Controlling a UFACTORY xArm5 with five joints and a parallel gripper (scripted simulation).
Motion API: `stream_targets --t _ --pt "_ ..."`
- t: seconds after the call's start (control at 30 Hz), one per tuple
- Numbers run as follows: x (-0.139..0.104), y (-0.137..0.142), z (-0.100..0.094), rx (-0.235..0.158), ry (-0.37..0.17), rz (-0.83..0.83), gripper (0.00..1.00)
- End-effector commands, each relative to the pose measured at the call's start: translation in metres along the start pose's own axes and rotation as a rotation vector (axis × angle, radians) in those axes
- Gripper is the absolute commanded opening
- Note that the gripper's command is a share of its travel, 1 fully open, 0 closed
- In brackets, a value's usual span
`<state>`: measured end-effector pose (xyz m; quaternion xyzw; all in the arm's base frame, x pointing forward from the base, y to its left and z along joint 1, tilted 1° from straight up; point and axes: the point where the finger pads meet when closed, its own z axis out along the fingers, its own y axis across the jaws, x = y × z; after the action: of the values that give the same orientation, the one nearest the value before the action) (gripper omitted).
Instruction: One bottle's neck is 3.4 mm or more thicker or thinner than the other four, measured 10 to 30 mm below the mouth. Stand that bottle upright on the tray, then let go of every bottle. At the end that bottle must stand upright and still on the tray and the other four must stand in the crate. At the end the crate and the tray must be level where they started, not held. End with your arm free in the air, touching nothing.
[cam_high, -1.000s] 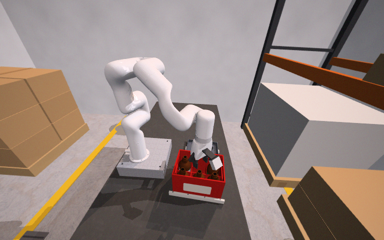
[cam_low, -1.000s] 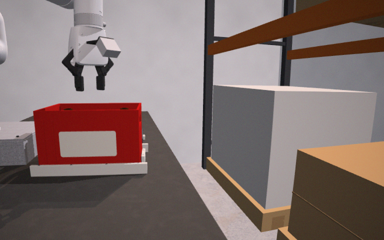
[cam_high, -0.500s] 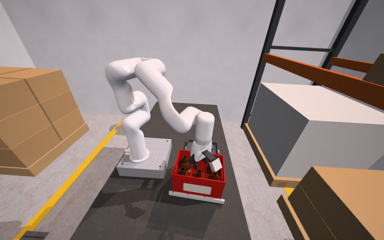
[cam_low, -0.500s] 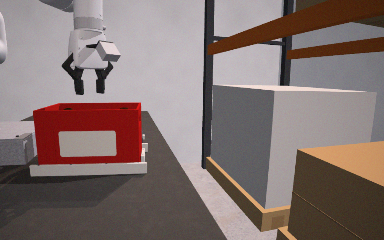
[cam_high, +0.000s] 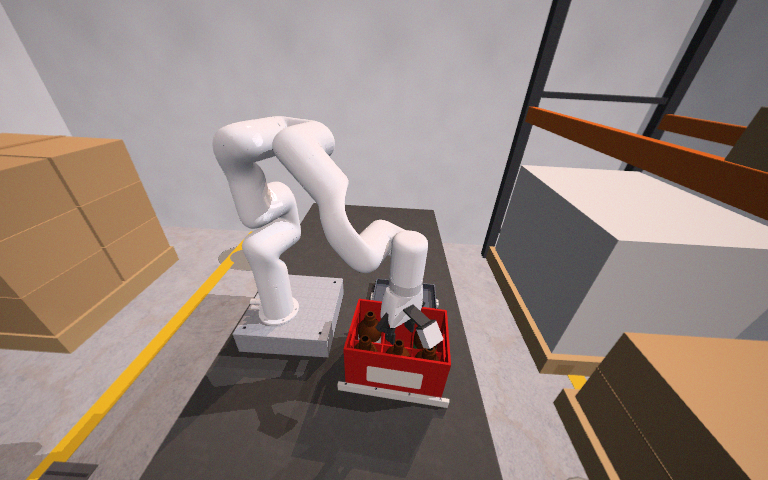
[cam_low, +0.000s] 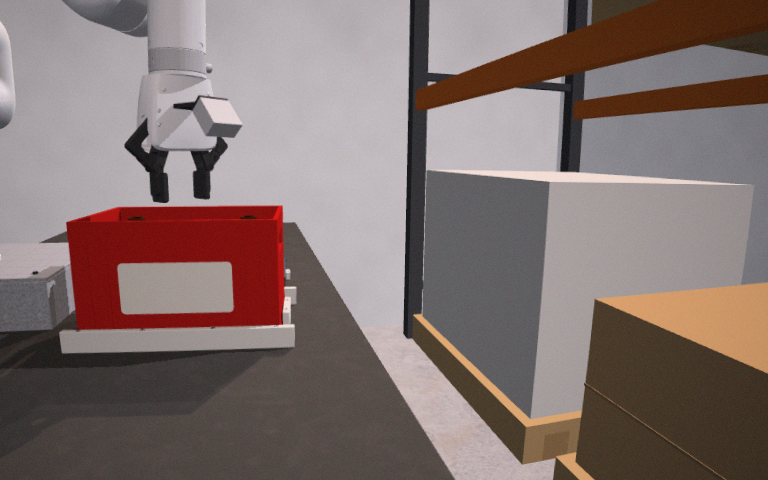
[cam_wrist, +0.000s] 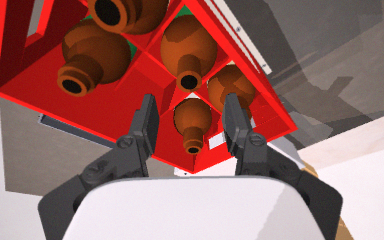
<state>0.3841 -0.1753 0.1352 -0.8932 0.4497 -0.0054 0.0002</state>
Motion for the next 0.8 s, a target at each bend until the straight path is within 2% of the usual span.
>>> stream_targets --t 0.0,0.77 --pt "0.0012 -0.0007 0.0048 0.002 0.004 0.0 0.65" --pt "0.0013 -0.0007 0.0139 0.002 0.004 0.0 0.65"
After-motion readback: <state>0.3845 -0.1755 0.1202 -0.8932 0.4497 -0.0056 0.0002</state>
